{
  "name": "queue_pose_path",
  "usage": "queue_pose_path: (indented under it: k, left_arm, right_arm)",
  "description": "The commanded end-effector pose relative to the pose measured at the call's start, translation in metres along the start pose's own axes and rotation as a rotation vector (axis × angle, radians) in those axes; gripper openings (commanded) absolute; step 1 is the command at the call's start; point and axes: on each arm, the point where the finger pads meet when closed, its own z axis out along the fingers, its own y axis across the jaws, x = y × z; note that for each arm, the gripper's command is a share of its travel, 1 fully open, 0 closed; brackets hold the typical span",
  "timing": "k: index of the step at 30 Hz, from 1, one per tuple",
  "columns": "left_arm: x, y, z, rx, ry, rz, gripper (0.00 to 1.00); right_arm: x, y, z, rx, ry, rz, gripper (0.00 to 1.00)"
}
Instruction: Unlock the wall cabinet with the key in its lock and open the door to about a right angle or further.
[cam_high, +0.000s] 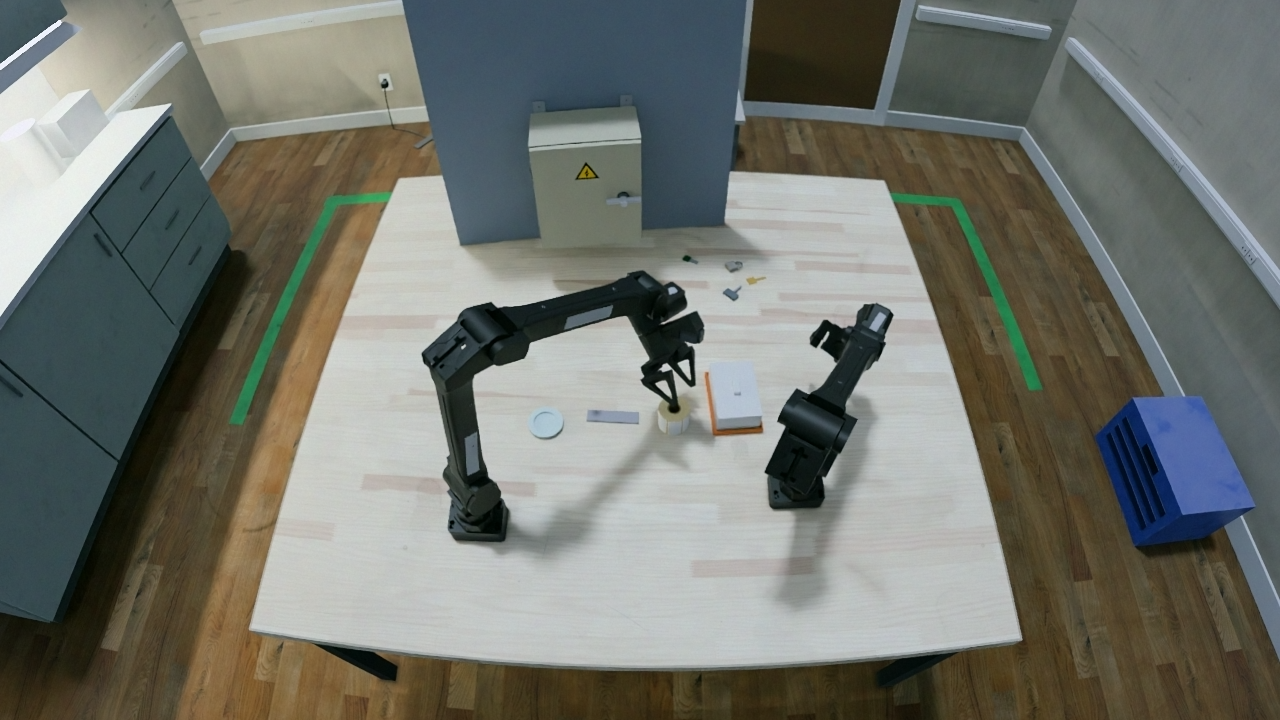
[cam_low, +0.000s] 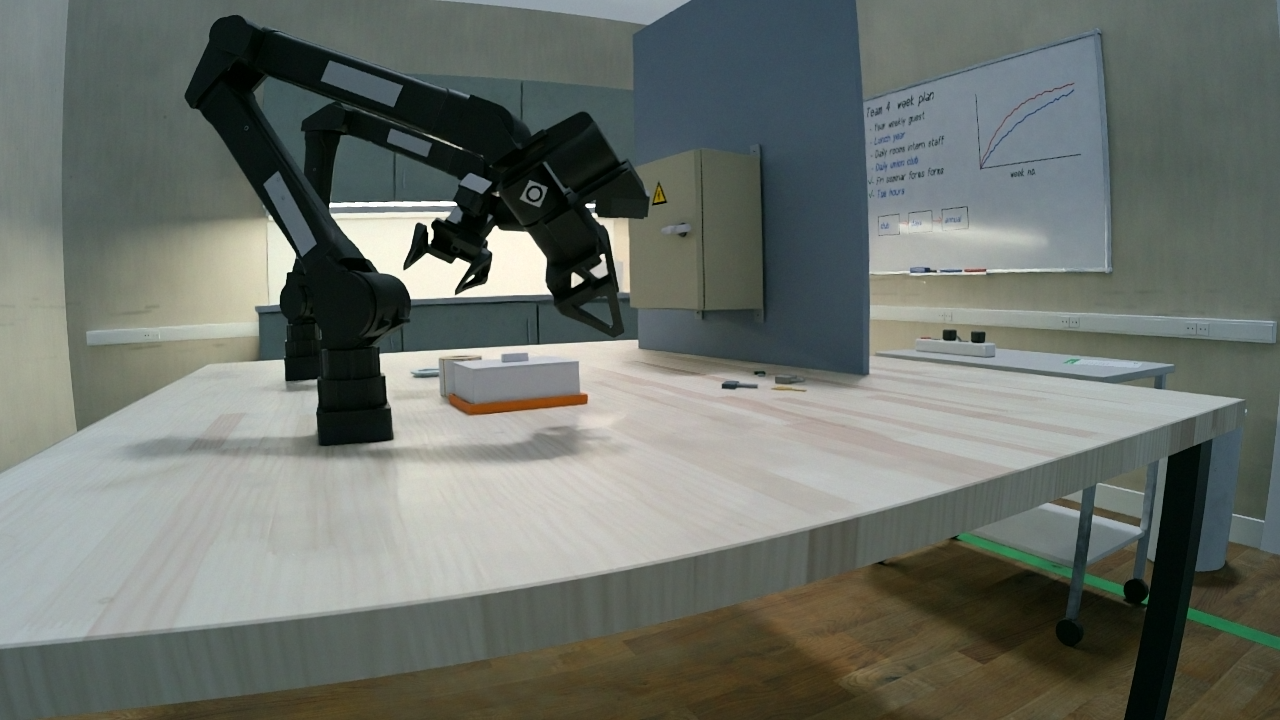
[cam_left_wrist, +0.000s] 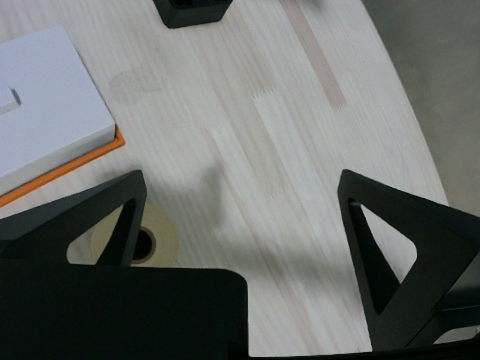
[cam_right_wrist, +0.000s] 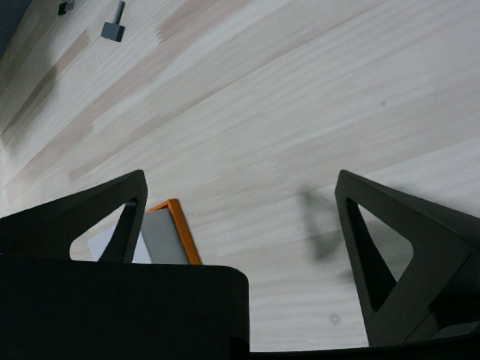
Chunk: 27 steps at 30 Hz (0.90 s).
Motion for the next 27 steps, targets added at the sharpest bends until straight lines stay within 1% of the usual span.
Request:
queue_pose_path:
  k: [1, 18, 22, 24, 27]
  left_arm:
    - [-0.007, -0.001, -0.006, -0.013, -0.008, 0.019, 1.0]
    - [-0.007, -0.001, -0.006, -0.013, -0.008, 0.019, 1.0]
    - [-0.008, -0.001, -0.006, -0.013, -0.009, 0.02, 1.0]
    - [-0.008, -0.001, -0.006, -0.014, -0.009, 0.021, 1.0]
    - [-0.009, 0.0, -0.006, -0.015, -0.009, 0.022, 1.0]
  right_arm:
    - [-0.009, 0.003, -0.004, -0.003, -0.019, -0.012, 1.0]
    - [-0.009, 0.003, -0.004, -0.003, -0.019, -0.012, 1.0]
    - [-0.017, 0.023, -0.016, -0.023, -0.043, -0.034, 1.0]
    - [-0.022, 0.039, -0.027, -0.04, -0.066, -0.06, 1.0]
    - [-0.028, 0.08, -0.053, -0.085, -0.115, -0.133, 1.0]
